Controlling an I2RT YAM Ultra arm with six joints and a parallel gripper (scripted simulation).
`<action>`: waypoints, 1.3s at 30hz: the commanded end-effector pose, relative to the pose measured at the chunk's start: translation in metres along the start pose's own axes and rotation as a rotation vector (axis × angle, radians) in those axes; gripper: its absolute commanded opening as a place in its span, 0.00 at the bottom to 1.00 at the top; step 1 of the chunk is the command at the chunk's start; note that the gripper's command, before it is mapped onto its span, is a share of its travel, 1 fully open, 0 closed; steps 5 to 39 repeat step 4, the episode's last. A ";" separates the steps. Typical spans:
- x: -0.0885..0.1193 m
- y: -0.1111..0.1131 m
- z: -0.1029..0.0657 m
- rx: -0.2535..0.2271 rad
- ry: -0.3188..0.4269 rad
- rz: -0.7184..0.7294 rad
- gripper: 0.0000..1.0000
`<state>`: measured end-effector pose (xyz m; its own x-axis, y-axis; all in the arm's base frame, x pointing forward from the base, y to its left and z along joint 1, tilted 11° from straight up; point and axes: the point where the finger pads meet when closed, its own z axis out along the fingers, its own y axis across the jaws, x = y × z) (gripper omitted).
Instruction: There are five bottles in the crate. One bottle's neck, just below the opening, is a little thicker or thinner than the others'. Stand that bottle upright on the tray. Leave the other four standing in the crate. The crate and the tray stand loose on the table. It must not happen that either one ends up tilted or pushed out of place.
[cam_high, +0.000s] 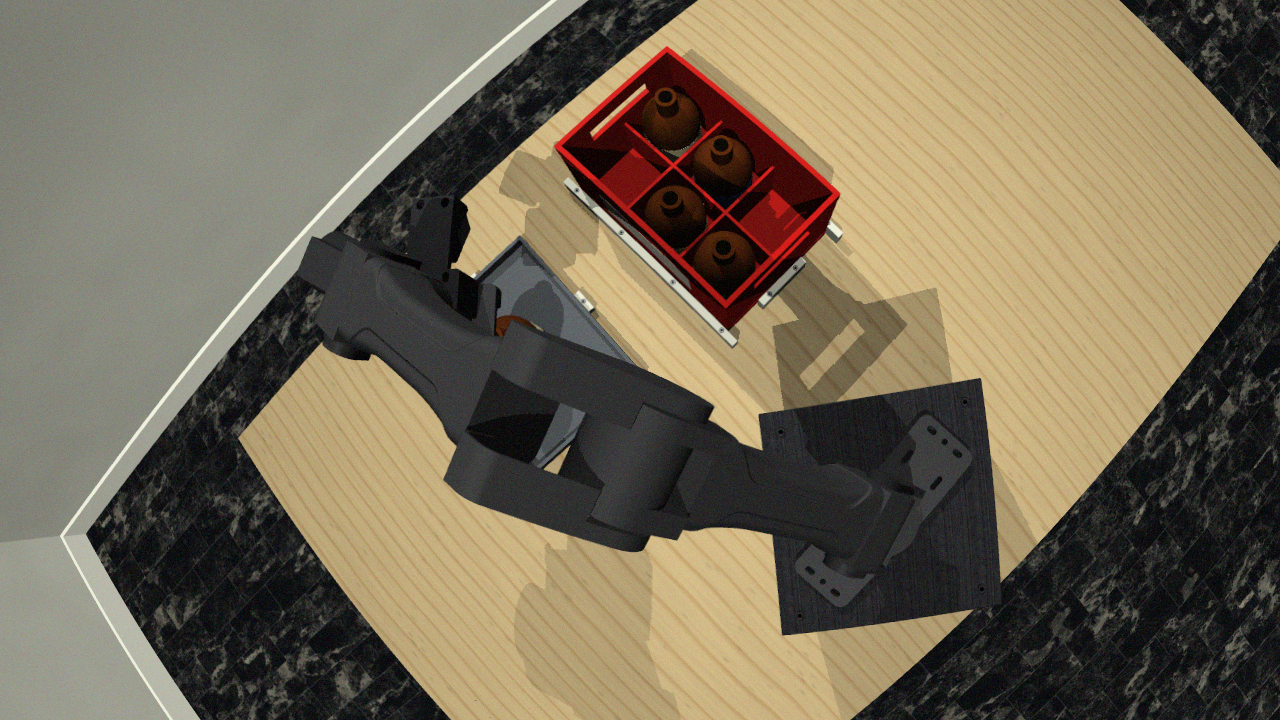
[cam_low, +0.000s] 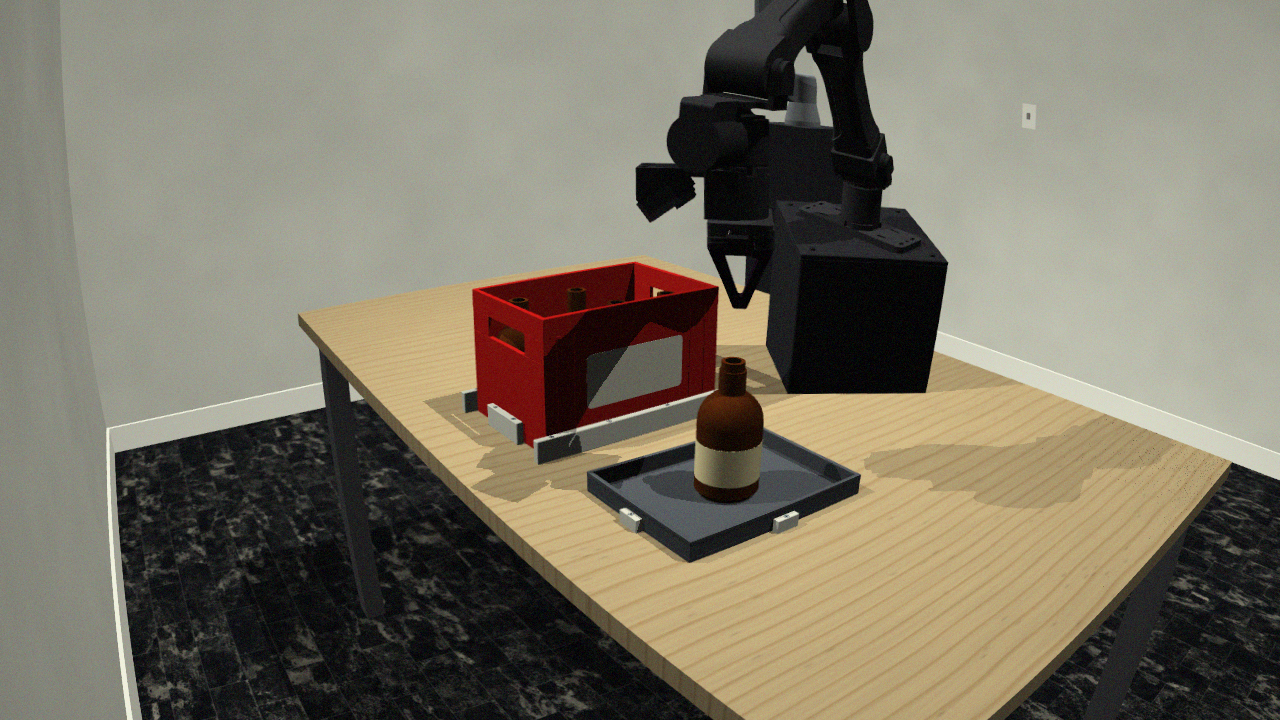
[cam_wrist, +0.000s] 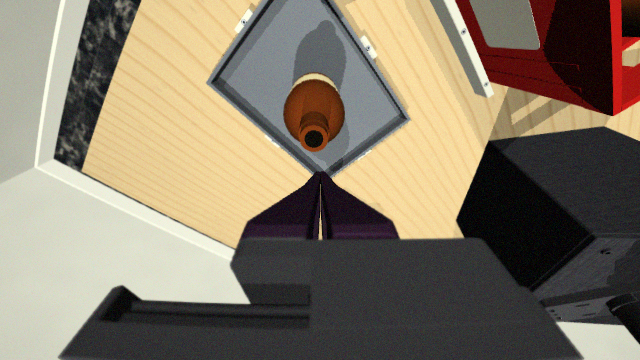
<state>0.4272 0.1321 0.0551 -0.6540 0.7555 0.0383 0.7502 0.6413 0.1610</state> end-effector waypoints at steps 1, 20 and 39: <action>-0.010 0.010 -0.027 -0.057 -0.035 0.003 0.00; -0.010 0.010 -0.027 -0.057 -0.035 0.003 0.00; -0.010 0.010 -0.027 -0.057 -0.035 0.003 0.00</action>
